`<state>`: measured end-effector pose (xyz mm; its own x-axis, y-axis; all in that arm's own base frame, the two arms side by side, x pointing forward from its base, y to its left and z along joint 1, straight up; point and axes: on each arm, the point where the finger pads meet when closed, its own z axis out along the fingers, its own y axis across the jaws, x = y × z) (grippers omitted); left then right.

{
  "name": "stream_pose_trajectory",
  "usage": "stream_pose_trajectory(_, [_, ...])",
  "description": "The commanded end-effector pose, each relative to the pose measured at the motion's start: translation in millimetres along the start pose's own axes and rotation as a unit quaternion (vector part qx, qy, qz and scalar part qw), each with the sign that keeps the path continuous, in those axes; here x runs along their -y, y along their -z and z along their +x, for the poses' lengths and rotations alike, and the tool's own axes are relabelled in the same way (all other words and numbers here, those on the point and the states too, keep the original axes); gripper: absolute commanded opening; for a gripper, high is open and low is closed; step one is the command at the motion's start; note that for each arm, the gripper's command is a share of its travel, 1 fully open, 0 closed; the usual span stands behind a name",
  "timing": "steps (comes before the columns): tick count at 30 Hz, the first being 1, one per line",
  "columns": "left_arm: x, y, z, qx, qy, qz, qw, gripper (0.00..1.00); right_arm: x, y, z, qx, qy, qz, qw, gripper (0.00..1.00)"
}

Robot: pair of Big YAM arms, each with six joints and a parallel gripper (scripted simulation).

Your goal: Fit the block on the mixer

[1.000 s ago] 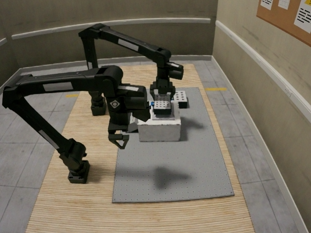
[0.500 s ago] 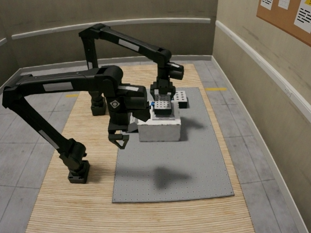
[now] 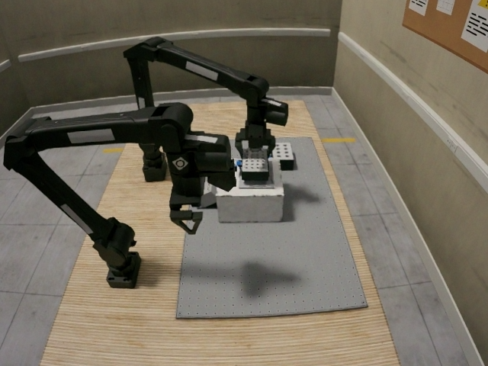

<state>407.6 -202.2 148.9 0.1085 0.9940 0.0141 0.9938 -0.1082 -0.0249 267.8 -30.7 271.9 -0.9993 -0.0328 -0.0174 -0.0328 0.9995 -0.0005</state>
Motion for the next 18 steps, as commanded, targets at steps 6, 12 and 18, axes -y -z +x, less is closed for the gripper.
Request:
stream_pose_trajectory(6, [-26.1,65.0,-8.9,0.028,-0.001,-0.065,0.997,0.0,2.8,20.1,-6.9,0.022,-0.004,0.002,1.0,1.0])
stream_pose_trajectory(12, [-26.6,53.8,-13.6,0.023,-0.006,-0.054,0.998,0.0,2.7,19.8,-6.8,0.021,-0.004,0.002,1.0,1.0])
stream_pose_trajectory(18, [-26.6,48.9,-15.5,0.021,-0.007,-0.049,0.999,0.0,2.7,19.7,-6.7,0.021,-0.004,0.002,1.0,1.0])
